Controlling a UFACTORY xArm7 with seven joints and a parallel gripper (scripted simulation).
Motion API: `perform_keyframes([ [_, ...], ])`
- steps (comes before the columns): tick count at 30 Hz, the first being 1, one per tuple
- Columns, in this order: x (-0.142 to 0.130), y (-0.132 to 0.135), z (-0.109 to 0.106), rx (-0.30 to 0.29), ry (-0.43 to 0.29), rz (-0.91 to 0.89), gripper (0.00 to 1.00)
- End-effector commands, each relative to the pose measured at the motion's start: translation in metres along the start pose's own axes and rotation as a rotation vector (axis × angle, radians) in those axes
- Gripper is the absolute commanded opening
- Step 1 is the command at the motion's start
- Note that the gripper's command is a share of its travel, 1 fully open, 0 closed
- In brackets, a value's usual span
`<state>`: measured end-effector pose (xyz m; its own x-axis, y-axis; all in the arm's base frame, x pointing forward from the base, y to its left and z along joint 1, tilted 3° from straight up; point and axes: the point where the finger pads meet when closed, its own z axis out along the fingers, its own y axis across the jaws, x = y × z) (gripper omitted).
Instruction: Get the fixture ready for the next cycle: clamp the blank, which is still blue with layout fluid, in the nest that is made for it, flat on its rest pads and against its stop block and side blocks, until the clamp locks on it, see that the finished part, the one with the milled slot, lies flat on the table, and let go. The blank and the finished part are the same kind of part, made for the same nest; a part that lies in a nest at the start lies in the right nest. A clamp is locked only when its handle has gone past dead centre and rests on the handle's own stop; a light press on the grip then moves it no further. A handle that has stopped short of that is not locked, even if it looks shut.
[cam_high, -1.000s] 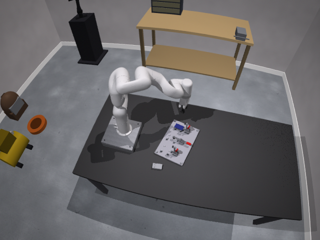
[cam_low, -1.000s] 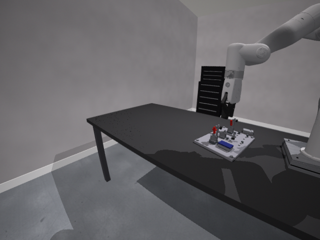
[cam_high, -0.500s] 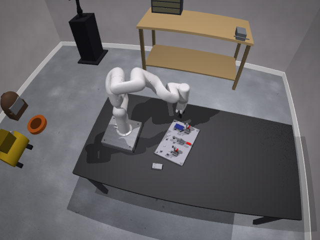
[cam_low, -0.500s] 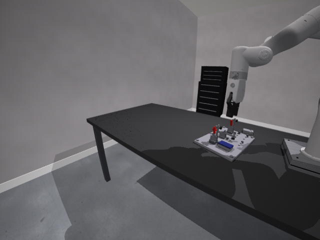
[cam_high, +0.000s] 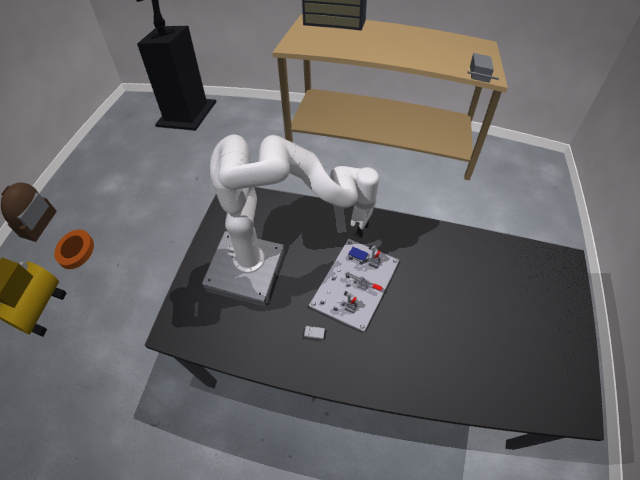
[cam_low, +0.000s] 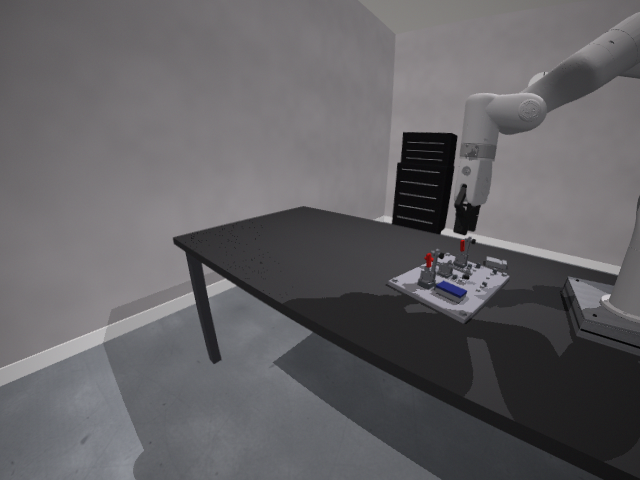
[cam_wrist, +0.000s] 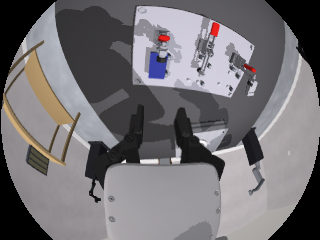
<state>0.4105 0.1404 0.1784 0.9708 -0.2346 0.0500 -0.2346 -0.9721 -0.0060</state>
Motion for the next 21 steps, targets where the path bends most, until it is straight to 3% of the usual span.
perform_keyframes([
  [1, 0.001, -0.001, 0.005, 0.002, 0.003, 0.0, 0.47],
  [5, 0.001, -0.001, 0.017, 0.002, 0.003, 0.0, 0.47],
  [11, 0.001, -0.001, 0.055, 0.002, 0.003, 0.0, 0.47],
  [21, 0.012, -0.001, 0.058, 0.002, 0.003, 0.0, 0.47],
])
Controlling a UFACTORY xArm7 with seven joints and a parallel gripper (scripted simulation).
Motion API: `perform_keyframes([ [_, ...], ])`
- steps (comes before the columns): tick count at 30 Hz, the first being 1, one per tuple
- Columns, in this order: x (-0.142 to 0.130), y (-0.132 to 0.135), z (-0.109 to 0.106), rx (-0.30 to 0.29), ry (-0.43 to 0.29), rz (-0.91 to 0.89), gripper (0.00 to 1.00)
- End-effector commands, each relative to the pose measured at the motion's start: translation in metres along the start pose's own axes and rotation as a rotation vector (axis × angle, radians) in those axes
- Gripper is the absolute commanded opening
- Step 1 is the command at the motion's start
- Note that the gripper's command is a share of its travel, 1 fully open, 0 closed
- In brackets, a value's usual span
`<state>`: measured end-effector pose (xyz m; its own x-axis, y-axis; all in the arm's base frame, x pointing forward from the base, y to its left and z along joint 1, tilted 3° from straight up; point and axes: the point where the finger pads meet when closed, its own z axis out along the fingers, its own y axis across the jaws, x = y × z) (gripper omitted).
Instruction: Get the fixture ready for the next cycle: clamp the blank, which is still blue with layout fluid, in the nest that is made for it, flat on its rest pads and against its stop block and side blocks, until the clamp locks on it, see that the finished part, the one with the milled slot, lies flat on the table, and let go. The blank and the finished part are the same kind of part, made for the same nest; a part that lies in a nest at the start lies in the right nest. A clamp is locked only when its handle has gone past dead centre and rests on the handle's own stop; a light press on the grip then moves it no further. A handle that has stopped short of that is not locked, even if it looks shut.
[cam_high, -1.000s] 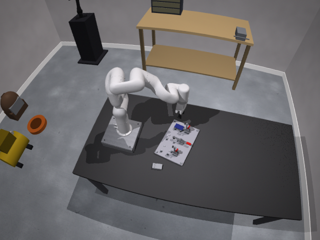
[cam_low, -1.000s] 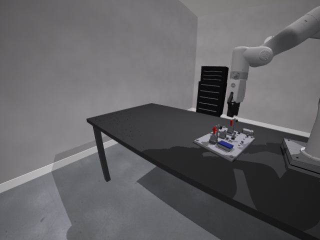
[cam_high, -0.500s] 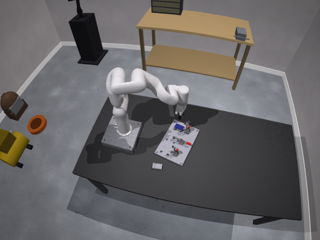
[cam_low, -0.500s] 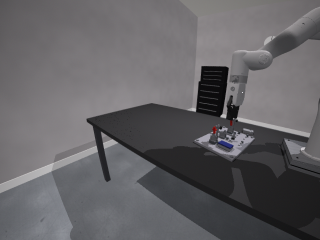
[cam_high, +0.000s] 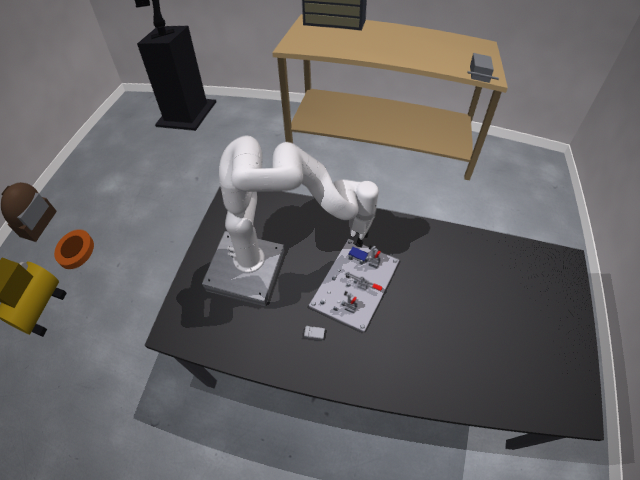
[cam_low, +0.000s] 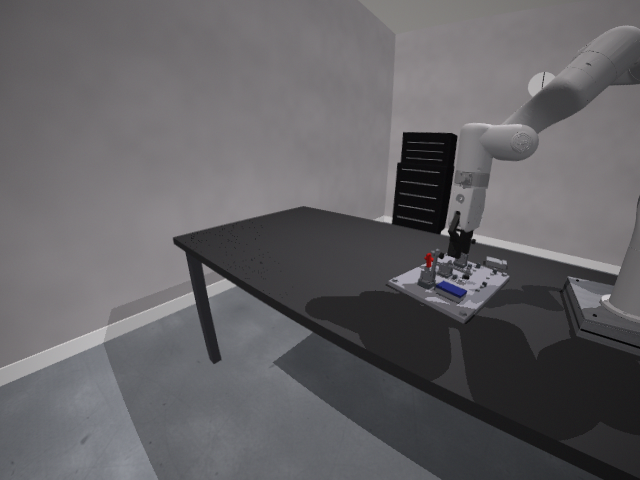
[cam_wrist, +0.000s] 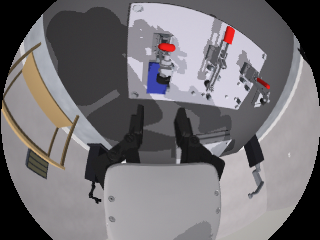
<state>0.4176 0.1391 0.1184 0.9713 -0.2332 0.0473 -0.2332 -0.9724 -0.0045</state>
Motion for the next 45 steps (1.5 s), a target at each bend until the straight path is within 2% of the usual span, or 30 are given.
perform_keyframes([
  [1, 0.008, -0.001, -0.002, 0.003, 0.006, 0.001, 0.47],
  [10, 0.061, -0.001, -0.002, 0.003, 0.006, 0.001, 0.47],
  [14, 0.074, -0.001, -0.003, 0.003, 0.006, 0.001, 0.47],
  [23, 0.075, -0.001, -0.001, 0.003, 0.006, 0.001, 0.47],
  [33, 0.075, -0.001, 0.024, 0.003, 0.006, 0.001, 0.47],
  [45, 0.075, -0.001, 0.033, 0.003, 0.006, 0.001, 0.47],
])
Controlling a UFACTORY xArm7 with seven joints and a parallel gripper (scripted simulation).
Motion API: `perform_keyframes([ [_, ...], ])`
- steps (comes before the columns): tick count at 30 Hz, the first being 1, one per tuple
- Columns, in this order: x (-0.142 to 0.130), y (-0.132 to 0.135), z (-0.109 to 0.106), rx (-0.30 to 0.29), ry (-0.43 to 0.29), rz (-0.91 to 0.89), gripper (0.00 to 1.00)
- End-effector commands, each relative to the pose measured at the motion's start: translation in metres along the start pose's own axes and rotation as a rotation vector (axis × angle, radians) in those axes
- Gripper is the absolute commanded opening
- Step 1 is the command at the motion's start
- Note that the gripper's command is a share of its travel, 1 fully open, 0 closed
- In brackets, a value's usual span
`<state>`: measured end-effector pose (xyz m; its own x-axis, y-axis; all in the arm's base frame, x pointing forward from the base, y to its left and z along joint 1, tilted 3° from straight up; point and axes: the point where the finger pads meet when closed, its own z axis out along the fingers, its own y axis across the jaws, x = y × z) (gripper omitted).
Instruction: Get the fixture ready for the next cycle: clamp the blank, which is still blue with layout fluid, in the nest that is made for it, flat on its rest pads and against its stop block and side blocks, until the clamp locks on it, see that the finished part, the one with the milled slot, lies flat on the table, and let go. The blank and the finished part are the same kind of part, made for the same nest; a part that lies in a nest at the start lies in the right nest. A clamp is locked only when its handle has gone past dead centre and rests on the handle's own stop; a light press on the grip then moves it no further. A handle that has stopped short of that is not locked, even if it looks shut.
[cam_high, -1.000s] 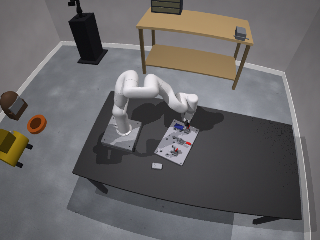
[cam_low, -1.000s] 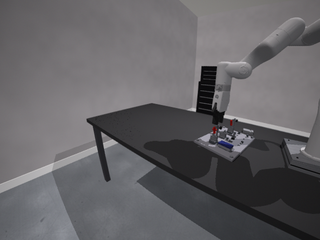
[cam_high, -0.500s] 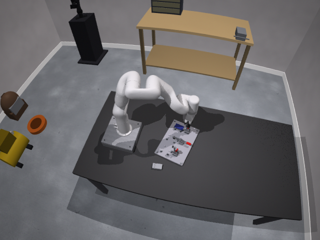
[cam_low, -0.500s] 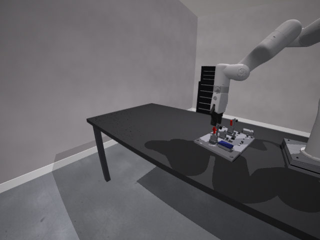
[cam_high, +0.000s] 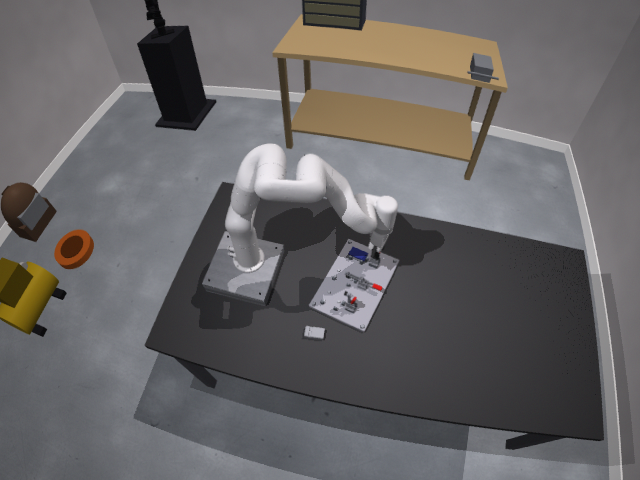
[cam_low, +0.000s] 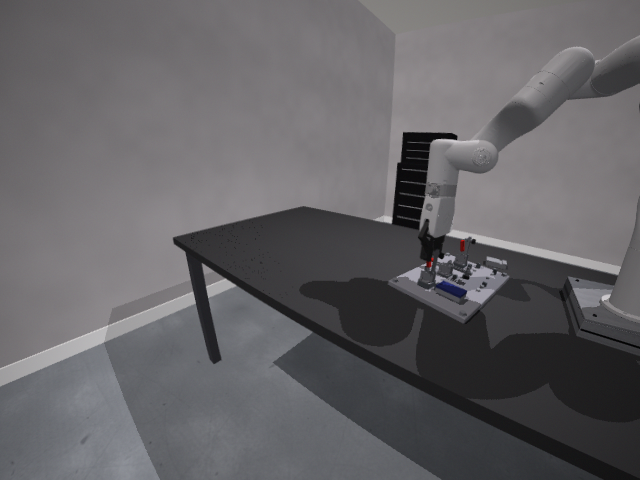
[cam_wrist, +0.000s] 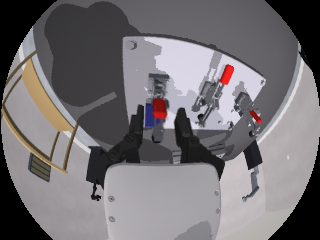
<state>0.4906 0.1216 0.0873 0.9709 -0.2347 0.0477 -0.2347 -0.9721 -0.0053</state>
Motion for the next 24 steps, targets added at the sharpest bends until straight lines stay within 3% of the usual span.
perform_keyframes([
  [1, 0.002, -0.001, -0.002, 0.003, 0.005, 0.0, 0.47],
  [9, 0.002, -0.001, 0.0, 0.003, 0.005, 0.0, 0.47],
  [18, 0.003, -0.002, 0.023, 0.003, 0.005, 0.0, 0.47],
  [24, 0.004, -0.002, 0.025, 0.003, 0.005, 0.0, 0.47],
])
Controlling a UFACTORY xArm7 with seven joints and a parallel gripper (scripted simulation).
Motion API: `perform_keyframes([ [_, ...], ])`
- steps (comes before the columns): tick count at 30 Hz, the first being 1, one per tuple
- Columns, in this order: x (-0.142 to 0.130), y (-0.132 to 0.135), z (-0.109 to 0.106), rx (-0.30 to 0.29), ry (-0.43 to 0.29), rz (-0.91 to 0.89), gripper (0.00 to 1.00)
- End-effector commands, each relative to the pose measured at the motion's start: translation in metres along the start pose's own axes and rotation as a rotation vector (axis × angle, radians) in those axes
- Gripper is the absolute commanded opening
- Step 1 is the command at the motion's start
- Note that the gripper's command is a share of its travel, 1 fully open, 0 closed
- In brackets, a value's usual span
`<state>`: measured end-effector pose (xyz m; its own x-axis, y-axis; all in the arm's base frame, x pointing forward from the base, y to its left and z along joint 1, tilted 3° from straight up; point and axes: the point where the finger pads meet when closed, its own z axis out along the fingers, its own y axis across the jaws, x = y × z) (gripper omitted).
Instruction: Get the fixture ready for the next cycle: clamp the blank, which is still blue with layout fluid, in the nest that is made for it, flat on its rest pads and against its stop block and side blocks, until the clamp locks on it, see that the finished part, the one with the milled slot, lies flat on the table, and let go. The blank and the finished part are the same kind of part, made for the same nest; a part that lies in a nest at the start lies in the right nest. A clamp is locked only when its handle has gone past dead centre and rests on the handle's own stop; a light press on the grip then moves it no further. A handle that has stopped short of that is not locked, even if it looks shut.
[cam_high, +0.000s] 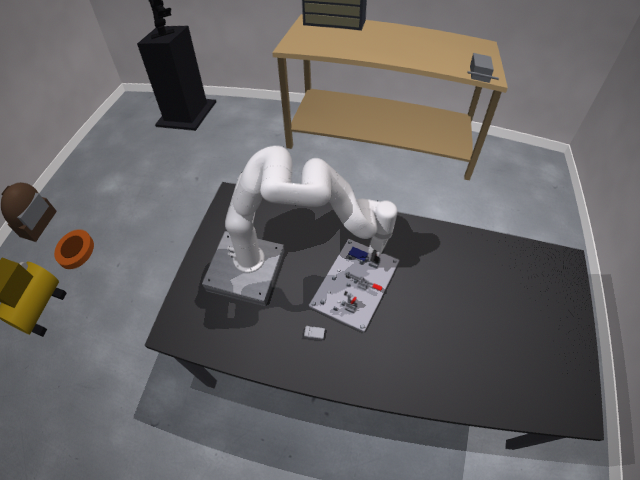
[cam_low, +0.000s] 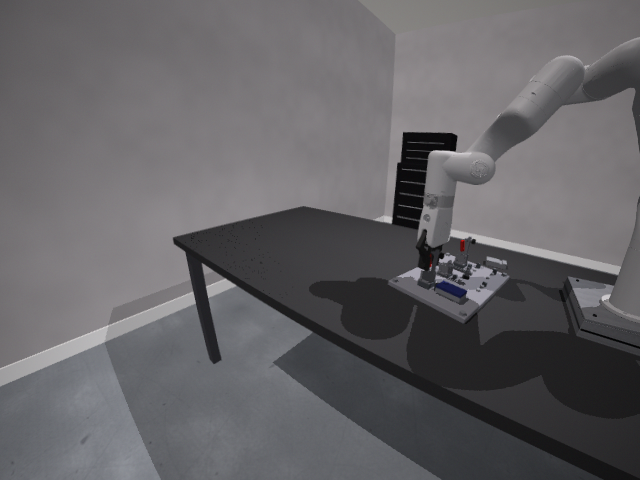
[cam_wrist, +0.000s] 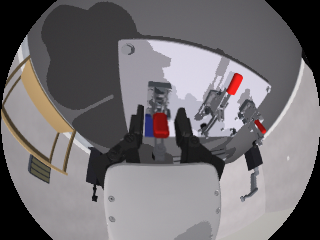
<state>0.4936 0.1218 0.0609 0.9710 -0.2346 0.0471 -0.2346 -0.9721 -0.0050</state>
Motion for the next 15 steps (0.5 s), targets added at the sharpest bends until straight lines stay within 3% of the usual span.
perform_keyframes([
  [1, 0.0021, -0.0011, -0.0019, 0.003, 0.006, 0.0, 0.47],
  [5, 0.0021, -0.0011, -0.0019, 0.003, 0.006, 0.0, 0.47],
  [6, 0.0021, -0.0011, -0.0019, 0.003, 0.006, 0.0, 0.0],
  [15, 0.0021, -0.0011, -0.0019, 0.003, 0.006, 0.0, 0.0],
])
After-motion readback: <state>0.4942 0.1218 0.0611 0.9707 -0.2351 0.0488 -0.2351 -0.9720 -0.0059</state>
